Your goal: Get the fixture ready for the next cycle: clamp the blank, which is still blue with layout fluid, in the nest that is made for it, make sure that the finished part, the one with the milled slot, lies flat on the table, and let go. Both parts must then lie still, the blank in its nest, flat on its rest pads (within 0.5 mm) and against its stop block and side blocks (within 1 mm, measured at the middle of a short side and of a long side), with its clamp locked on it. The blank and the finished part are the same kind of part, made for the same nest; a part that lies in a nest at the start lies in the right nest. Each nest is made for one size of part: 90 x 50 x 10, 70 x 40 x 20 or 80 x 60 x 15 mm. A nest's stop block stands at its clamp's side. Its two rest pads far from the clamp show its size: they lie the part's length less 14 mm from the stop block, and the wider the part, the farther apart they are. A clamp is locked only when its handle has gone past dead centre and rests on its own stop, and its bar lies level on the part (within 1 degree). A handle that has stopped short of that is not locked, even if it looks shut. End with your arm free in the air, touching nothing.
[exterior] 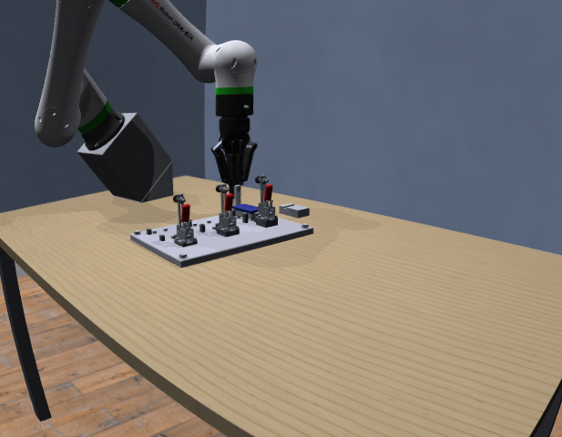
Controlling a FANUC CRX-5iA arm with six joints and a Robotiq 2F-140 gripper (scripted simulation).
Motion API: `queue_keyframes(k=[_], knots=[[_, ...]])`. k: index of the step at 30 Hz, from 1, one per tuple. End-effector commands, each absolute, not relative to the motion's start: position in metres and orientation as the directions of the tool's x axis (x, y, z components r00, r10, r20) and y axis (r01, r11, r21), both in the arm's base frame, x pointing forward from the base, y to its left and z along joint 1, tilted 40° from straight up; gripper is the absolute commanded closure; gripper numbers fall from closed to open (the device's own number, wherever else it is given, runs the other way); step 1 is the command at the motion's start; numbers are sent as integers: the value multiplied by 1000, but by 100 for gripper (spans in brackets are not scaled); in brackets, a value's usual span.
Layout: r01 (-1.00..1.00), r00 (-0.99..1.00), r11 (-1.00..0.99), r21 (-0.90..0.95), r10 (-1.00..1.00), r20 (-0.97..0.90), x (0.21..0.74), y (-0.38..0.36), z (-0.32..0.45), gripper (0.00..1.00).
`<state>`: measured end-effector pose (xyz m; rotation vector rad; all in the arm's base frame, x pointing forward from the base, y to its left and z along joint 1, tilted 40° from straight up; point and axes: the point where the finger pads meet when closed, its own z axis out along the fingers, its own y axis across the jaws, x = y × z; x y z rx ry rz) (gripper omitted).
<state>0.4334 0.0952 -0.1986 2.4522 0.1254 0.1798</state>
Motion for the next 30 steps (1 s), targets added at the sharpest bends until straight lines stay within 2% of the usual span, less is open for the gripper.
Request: queue_keyframes(k=[1,30], knots=[[44,986,-773,632,136,98,434,95,-199,100],[44,986,-773,632,136,98,440,96,-198,100]])
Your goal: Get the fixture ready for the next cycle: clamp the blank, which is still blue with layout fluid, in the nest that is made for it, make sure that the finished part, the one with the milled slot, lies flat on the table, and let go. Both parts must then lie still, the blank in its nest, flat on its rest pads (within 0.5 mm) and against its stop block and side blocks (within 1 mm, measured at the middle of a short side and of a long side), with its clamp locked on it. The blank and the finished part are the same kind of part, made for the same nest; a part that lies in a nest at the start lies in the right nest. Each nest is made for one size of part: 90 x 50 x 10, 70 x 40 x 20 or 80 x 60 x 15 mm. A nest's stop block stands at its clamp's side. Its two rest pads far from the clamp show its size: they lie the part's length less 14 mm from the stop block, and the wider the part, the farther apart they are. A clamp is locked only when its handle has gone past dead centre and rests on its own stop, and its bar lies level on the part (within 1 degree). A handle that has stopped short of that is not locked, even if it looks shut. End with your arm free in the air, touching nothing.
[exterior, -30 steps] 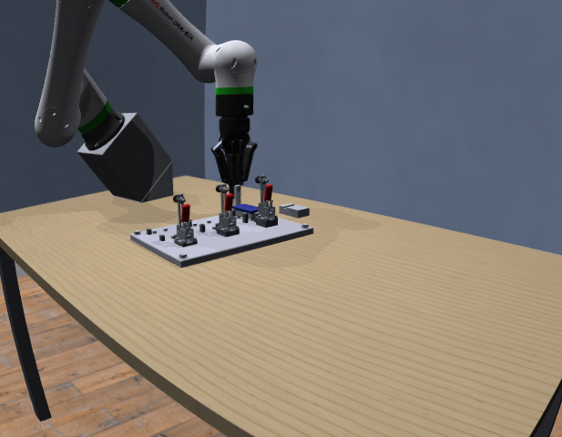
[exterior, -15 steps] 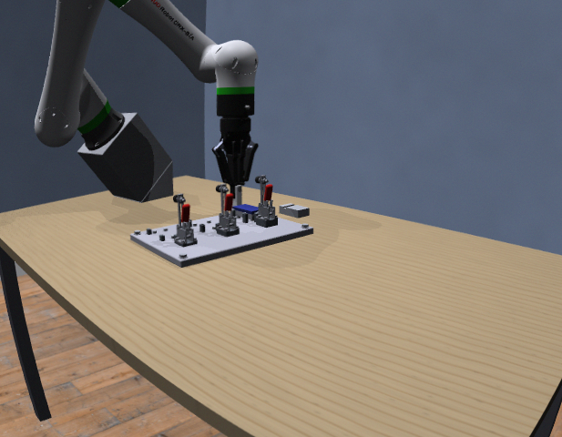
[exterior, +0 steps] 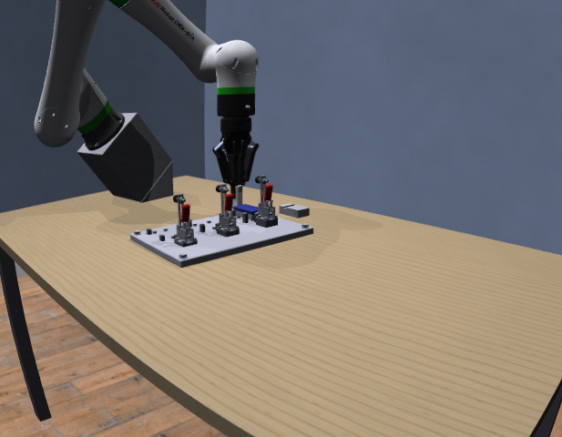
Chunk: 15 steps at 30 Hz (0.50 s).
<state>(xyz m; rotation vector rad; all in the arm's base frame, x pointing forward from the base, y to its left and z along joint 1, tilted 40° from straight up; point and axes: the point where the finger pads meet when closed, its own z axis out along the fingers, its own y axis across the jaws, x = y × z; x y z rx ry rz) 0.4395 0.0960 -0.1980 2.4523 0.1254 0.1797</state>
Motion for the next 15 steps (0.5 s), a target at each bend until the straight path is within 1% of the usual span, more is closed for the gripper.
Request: queue_keyframes(k=[1,15], knots=[[44,986,-773,632,136,98,440,96,-198,100],[44,986,-773,632,136,98,431,95,-199,100]])
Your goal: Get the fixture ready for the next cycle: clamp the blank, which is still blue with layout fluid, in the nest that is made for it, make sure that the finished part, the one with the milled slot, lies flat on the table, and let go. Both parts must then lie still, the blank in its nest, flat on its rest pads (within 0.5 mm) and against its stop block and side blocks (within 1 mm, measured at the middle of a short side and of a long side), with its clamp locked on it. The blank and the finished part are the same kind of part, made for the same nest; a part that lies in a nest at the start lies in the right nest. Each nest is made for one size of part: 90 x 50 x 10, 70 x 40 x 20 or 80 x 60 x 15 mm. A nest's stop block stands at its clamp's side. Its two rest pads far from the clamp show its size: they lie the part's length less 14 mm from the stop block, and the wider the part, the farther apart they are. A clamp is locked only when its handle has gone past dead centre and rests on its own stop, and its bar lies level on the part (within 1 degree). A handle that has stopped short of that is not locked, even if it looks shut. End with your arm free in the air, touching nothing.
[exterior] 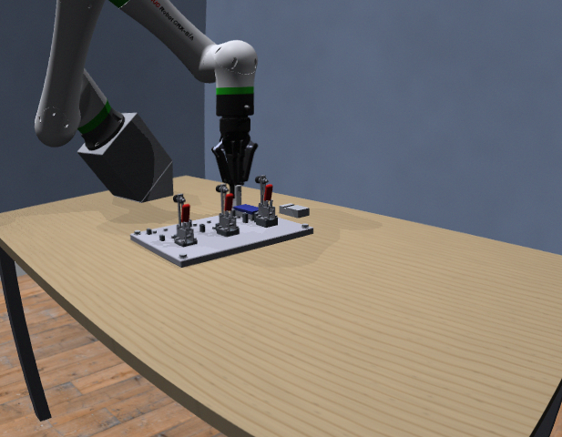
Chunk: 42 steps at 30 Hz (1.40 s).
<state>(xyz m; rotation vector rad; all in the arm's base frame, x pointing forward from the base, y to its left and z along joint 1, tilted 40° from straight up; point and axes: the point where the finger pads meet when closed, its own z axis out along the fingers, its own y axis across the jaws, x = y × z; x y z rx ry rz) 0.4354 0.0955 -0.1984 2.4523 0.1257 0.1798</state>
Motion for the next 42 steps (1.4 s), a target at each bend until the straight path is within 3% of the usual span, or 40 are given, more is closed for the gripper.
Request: queue_keyframes(k=[1,42], knots=[[44,986,-773,632,136,98,429,95,-199,100],[44,986,-773,632,136,98,414,118,-169,100]])
